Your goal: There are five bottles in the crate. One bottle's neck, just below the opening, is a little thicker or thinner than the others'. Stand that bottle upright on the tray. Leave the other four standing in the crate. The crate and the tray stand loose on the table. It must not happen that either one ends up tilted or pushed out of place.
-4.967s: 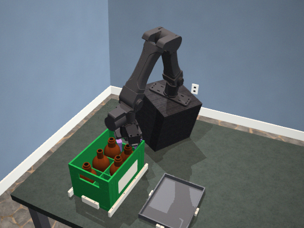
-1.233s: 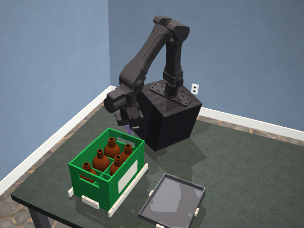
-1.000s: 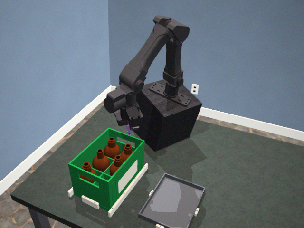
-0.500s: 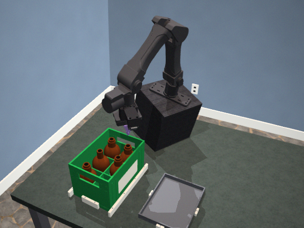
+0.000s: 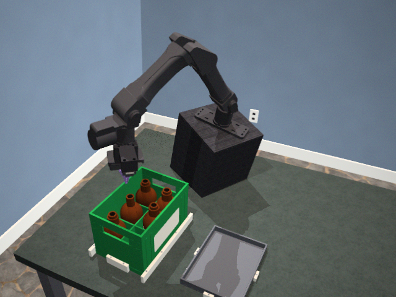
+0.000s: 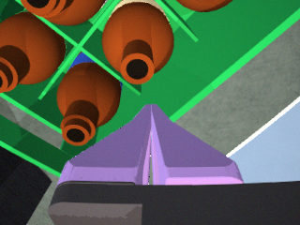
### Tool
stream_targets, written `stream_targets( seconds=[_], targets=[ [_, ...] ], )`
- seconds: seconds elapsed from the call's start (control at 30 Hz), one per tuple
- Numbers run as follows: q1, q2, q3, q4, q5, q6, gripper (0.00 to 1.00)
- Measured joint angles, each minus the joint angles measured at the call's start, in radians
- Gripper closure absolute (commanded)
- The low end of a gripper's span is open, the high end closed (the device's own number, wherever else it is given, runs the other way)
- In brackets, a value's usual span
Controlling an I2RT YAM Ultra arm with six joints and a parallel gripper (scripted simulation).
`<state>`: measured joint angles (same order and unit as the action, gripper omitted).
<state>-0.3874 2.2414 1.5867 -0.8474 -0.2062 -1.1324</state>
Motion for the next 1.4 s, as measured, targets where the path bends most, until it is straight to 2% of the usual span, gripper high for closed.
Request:
stream_targets(
  seconds=[0.2, 0.6, 0.63, 1.4],
  targets=[
    [0.014, 0.003, 0.018, -0.05, -0.001, -0.018, 1.0],
    [0.018, 0.003, 0.021, -0.069, -0.002, -0.024, 1.0],
    [0.018, 0.003, 0.021, -0.069, -0.002, -0.024, 0.39],
    [0.009, 0.003, 0.021, -0.069, -0.002, -0.024, 0.39]
  ],
)
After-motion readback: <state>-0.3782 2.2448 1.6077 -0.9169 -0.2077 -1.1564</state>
